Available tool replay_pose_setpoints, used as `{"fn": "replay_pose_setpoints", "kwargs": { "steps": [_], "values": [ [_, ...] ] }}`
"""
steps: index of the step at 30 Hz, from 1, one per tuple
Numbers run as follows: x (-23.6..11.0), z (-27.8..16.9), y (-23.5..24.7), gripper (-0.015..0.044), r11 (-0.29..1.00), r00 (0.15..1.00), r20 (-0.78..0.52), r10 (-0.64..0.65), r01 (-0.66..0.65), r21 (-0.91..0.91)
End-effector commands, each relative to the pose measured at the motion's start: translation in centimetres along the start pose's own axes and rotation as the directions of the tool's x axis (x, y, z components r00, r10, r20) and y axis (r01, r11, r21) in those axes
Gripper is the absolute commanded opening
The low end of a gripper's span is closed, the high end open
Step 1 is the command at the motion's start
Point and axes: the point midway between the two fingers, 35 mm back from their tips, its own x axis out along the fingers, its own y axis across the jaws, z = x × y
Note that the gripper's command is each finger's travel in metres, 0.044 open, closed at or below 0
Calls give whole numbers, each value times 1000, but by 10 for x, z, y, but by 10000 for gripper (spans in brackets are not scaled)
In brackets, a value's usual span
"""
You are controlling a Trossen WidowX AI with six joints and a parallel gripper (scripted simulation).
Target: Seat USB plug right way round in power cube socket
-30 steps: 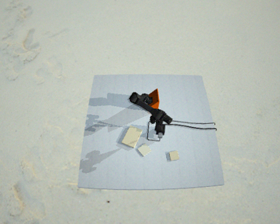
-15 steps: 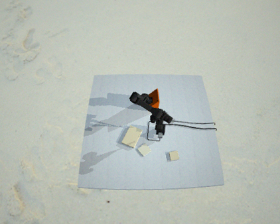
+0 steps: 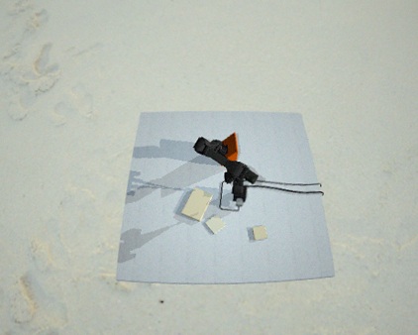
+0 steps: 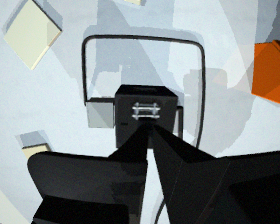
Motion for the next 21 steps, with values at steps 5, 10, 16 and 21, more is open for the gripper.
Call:
{"fn": "replay_pose_setpoints", "kwargs": {
  "steps": [5, 10, 16, 21],
  "values": [
    [1, 0, 0, 0, 984, 1000, 1, -2, 2, -177],
    [1, 0, 0, 0, 951, 1000, 1, -2, 2, -308],
    [1, 0, 0, 0, 892, 1000, 1, -2, 2, -452],
    [1, 0, 0, 0, 825, 1000, 1, -2, 2, -565]
  ]
}}
